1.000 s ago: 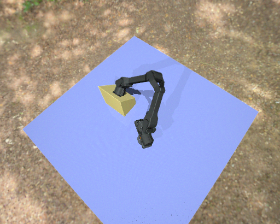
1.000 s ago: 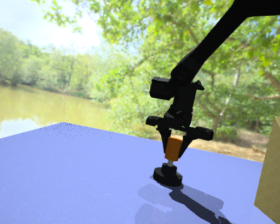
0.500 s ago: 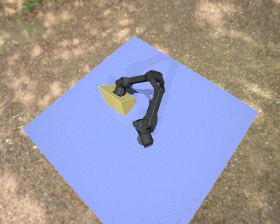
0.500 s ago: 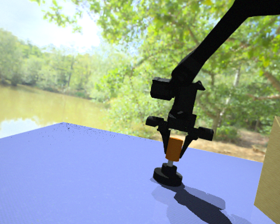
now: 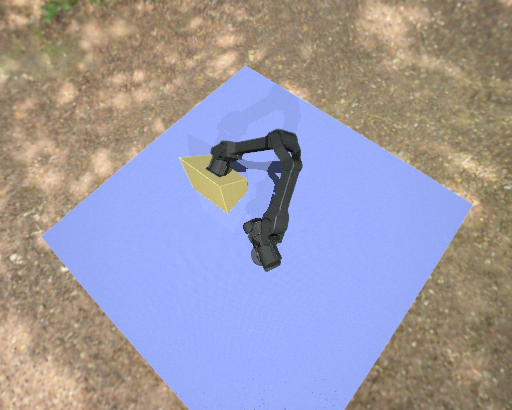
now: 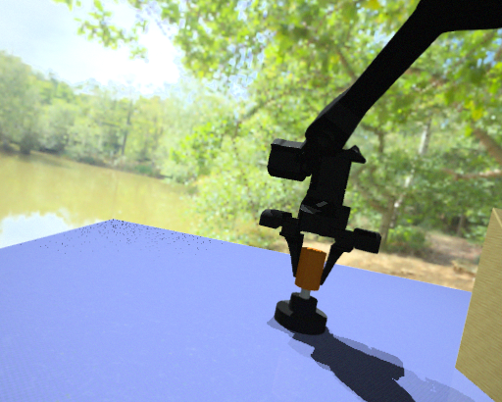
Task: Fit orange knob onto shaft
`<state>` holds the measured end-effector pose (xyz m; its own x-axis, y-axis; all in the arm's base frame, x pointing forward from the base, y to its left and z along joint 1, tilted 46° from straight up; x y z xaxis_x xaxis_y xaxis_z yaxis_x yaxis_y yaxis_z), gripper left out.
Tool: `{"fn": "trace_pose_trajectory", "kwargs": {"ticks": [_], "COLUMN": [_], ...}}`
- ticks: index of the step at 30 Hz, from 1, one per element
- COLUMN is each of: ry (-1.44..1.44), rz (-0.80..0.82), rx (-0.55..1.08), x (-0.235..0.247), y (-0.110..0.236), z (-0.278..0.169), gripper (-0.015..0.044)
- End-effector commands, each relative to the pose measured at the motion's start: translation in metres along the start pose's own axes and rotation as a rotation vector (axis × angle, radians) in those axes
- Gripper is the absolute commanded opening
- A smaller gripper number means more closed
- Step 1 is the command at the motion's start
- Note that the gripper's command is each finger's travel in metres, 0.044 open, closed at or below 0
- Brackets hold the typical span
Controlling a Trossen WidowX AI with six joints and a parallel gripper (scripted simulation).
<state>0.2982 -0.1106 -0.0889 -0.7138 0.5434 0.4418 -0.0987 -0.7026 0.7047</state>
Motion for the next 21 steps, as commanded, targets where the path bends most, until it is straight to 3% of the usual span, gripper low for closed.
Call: {"fn": "trace_pose_trajectory", "kwargs": {"ticks": [1,11,21], "ry": [0.0,0.01,0.21], "rz": [-0.005,-0.005,-0.006], "rx": [-0.004,-0.004,-0.003], "x": [-0.001,0.0002,0.0024], "y": [-0.0003,0.0045,0.0034], "z": [0.0001,-0.0009,-0.002], "gripper": [0.0,0.0,0.0]}}
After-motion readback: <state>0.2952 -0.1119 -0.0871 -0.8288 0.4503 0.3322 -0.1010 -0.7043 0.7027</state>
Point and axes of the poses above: the point midway between the two fingers, 35 mm back from their tips, its own y axis back along the fingers, its own x axis across the jaws, z = x × y, the point moved 6 cm from there along y, back along the fingers, and after that the axes turned 14 degrees about -y, right-handed, at the moved point
